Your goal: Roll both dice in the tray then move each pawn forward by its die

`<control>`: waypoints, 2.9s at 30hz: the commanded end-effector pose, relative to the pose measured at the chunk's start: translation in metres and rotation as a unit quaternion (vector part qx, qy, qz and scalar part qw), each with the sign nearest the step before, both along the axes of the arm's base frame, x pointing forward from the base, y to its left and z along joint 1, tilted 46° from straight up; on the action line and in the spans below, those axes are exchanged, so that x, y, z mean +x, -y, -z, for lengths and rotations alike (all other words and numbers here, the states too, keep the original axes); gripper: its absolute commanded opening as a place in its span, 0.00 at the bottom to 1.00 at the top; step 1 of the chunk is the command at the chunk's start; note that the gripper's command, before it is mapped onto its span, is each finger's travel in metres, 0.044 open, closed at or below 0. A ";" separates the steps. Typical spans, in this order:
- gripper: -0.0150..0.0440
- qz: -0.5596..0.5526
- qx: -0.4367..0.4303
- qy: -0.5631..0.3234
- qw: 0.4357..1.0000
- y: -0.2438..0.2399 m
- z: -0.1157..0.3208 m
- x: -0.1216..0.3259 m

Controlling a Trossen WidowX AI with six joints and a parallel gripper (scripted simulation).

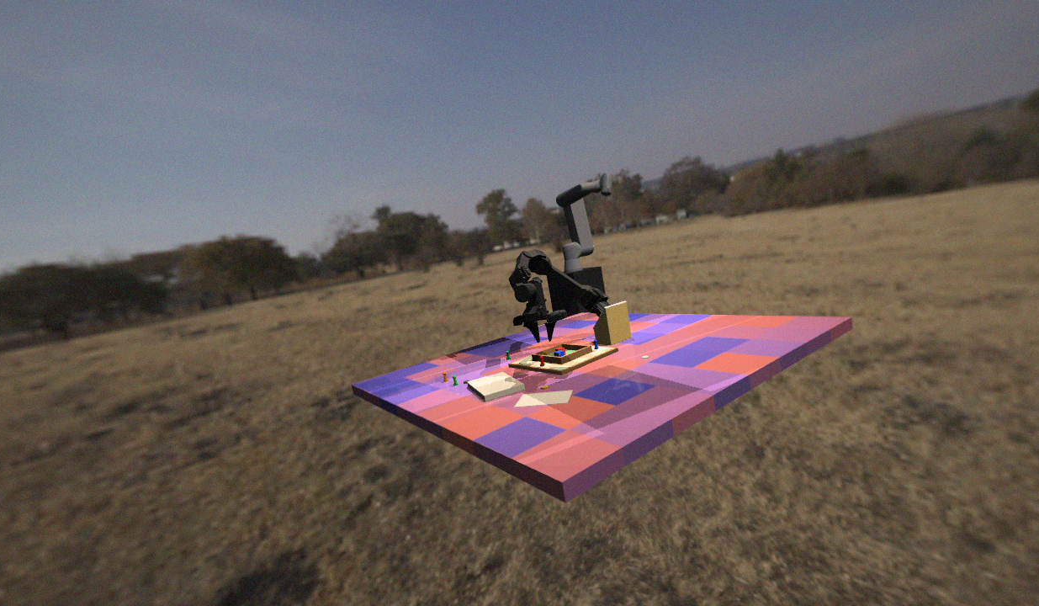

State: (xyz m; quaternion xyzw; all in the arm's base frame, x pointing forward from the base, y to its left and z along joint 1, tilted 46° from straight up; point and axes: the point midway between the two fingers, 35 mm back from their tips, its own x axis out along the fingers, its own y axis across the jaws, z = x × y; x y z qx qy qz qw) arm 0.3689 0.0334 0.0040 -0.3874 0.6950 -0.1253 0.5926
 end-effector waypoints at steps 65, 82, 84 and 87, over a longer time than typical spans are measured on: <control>0.25 0.134 -0.019 0.130 0.982 0.052 0.042 0.021; 0.25 0.135 -0.013 0.132 0.982 -0.018 -0.021 0.026; 0.25 0.135 -0.015 0.130 0.982 -0.026 -0.029 0.025; 0.25 0.134 -0.017 0.129 0.982 -0.036 -0.040 0.022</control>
